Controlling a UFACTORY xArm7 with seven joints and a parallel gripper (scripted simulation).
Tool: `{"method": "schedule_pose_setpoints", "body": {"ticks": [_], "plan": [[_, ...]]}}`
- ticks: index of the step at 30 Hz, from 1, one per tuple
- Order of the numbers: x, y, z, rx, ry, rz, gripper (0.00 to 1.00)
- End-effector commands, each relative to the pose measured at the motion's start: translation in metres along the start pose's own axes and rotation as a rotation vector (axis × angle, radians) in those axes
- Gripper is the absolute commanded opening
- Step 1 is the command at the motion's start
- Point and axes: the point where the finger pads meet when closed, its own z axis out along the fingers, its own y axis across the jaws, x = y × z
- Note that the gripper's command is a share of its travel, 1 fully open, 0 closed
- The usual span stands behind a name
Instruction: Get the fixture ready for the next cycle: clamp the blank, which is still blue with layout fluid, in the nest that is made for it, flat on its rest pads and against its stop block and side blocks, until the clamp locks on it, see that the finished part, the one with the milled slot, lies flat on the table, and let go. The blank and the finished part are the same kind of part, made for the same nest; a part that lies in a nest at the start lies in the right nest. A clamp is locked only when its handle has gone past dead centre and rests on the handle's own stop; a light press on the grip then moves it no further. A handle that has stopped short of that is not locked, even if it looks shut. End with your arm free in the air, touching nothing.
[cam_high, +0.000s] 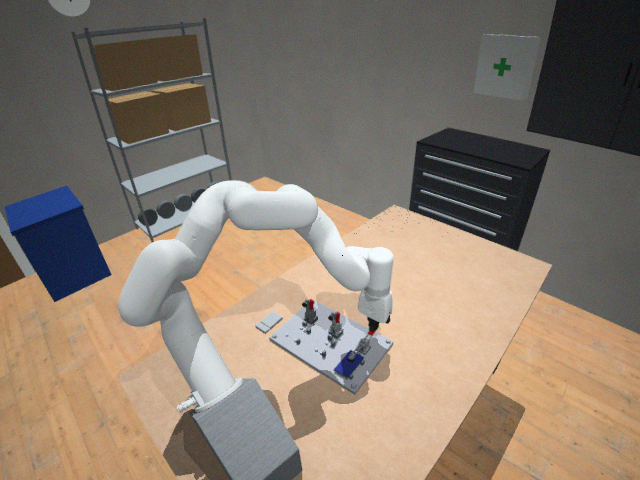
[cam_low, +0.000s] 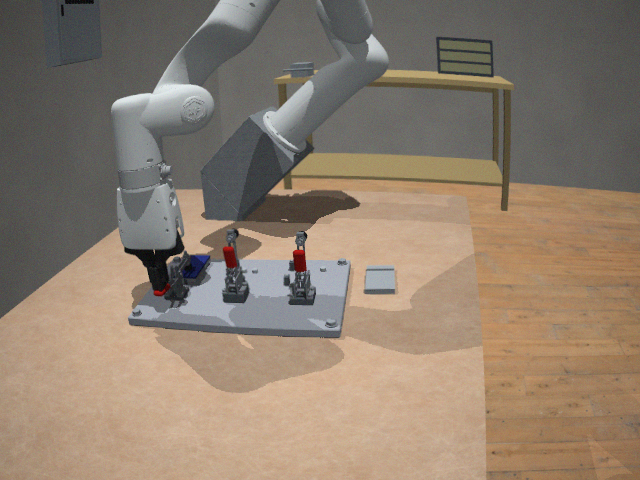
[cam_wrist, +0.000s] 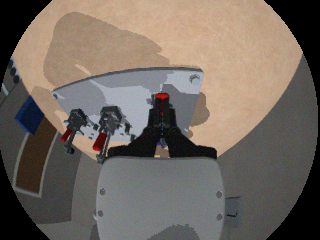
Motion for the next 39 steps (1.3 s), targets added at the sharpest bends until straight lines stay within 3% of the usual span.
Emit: {"method": "schedule_pose_setpoints", "body": {"ticks": [1, 39], "plan": [[0.0012, 0.0014, -0.0010, -0.003, 0.003, 0.000, 0.00], [0.0012, 0.0014, 0.0038, -0.003, 0.003, 0.000, 0.00]]}}
